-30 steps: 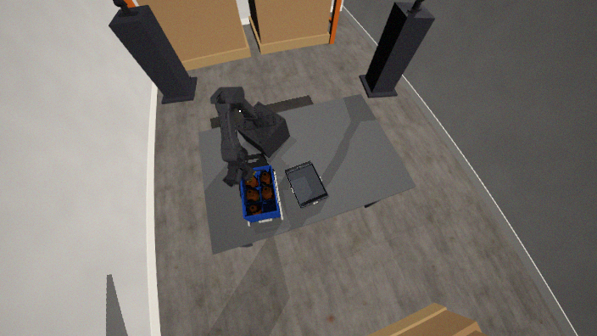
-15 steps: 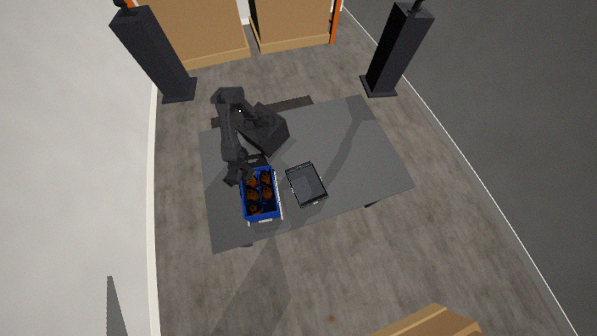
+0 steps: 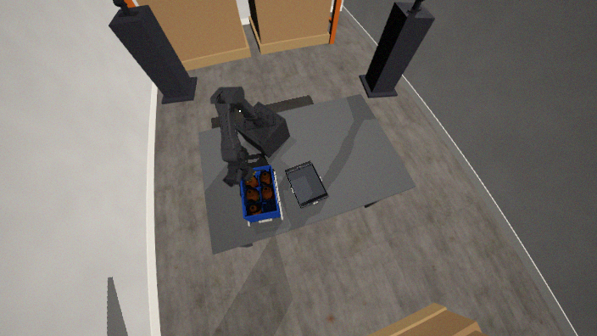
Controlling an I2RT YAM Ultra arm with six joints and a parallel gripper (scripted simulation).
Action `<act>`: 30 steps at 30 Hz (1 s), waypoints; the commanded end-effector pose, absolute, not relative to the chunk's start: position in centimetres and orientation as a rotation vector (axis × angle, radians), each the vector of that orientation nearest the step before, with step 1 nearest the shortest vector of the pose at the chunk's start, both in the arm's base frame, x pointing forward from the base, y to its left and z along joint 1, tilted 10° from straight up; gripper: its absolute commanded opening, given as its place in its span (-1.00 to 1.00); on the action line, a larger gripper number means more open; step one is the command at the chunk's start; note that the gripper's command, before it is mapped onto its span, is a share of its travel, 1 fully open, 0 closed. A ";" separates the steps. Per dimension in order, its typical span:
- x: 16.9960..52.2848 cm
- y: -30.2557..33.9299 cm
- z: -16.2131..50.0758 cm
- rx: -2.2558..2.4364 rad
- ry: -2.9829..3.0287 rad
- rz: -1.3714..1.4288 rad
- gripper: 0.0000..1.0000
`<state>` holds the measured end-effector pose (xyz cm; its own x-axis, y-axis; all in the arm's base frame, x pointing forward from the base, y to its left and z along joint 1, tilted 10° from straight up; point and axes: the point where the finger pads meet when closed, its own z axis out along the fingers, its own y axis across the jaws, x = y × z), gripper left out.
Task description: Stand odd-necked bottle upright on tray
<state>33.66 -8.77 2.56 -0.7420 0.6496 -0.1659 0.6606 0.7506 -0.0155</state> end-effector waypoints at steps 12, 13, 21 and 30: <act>33.4 -9.0 2.4 1.055 2.788 -0.108 0.21; 33.4 -9.0 2.4 1.055 2.787 -0.107 0.21; 33.4 -9.1 2.5 1.057 2.783 -0.107 0.21; 33.5 -8.9 2.6 1.048 2.785 -0.106 0.21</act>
